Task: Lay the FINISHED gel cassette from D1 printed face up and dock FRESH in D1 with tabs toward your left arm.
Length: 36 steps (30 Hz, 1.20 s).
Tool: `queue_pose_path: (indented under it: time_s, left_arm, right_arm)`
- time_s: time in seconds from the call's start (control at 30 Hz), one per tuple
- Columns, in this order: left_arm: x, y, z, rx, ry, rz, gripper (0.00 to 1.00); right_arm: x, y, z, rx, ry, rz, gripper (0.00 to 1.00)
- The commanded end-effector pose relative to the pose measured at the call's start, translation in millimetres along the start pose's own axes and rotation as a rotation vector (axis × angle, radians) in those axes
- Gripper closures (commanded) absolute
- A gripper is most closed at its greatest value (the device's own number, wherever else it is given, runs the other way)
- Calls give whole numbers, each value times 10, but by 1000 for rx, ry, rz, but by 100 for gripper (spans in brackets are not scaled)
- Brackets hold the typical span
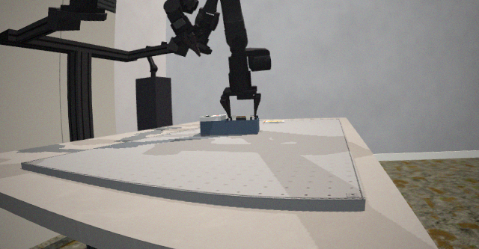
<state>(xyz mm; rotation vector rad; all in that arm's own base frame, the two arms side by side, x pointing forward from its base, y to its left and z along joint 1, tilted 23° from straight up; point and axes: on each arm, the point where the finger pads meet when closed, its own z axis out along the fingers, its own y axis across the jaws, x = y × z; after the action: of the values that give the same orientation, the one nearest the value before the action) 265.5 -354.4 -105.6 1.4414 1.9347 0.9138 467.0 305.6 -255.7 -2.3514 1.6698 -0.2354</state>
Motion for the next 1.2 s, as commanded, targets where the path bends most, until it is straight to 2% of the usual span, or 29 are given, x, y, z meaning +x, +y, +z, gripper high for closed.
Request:
queue_pose_path:
  time_s: [0.0,0.1,0.17,0.67,0.73,1.17]
  left_arm:
    - [115,107,-57,21,22,-105,100]
    - [242,183,-33,48,53,-197,100]
    - [242,183,-33,48,53,-197,100]
    - [876,565,86,183,205,-654,100]
    - [876,565,86,183,205,-654,100]
    - [1426,897,190,300,337,-1049,100]
  right_arm:
    - [-33,-35,-22,8,-8,-2,100]
    - [-33,-35,-22,8,-8,-2,100]
    - [-33,-35,-22,8,-8,-2,100]
    - [-33,-35,-22,8,-8,-2,100]
    - [-33,-35,-22,8,-8,-2,100]
    - [-33,-35,-22,8,-8,-2,100]
